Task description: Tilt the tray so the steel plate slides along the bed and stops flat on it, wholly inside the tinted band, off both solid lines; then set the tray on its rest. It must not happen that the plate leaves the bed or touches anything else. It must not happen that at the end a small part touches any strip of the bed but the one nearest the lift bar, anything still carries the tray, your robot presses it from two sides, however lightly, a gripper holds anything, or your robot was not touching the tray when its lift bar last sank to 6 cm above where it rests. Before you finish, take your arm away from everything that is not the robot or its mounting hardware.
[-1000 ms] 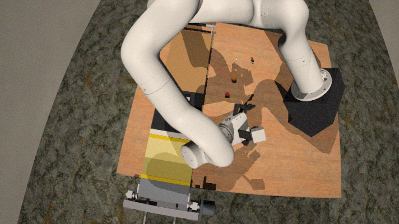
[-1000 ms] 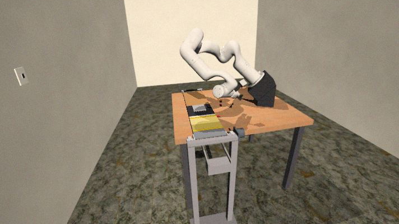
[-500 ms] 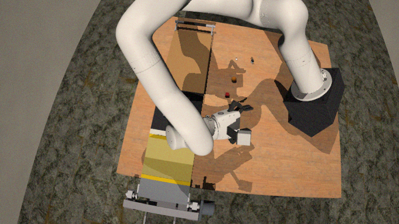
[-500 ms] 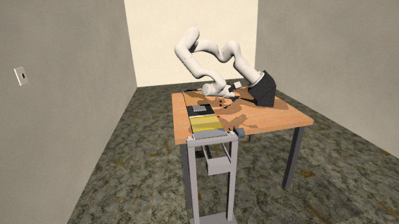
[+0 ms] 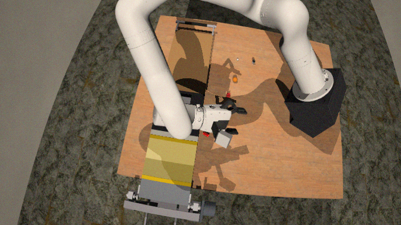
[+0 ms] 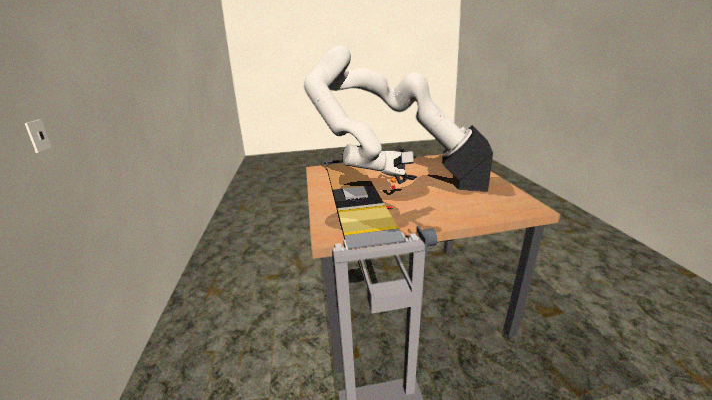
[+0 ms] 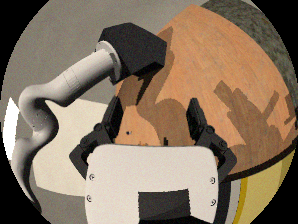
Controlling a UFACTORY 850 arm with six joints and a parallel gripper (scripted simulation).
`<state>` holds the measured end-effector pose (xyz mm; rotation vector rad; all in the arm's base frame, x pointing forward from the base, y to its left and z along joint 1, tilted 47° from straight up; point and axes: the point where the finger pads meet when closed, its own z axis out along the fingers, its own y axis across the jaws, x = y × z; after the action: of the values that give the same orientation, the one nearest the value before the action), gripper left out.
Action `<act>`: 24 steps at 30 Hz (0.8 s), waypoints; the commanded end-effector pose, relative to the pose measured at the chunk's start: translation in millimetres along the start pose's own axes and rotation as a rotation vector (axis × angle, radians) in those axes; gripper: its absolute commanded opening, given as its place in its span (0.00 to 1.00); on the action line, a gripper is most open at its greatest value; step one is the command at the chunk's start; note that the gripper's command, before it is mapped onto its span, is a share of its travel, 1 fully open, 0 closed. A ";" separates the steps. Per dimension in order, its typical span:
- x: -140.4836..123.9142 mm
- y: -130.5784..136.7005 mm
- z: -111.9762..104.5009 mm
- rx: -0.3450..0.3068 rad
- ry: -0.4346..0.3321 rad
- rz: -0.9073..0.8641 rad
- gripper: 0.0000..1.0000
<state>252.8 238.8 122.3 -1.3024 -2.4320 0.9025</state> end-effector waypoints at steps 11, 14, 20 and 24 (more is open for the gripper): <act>-15.6 15.3 -43.0 -0.189 0.196 0.256 1.00; -20.3 19.3 -55.8 -0.233 0.241 0.308 1.00; -23.2 29.3 -85.6 -0.324 0.315 0.346 1.00; -26.9 37.6 -116.1 -0.411 0.378 0.370 1.00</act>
<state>329.0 267.3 175.4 -1.8654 -2.2021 0.3235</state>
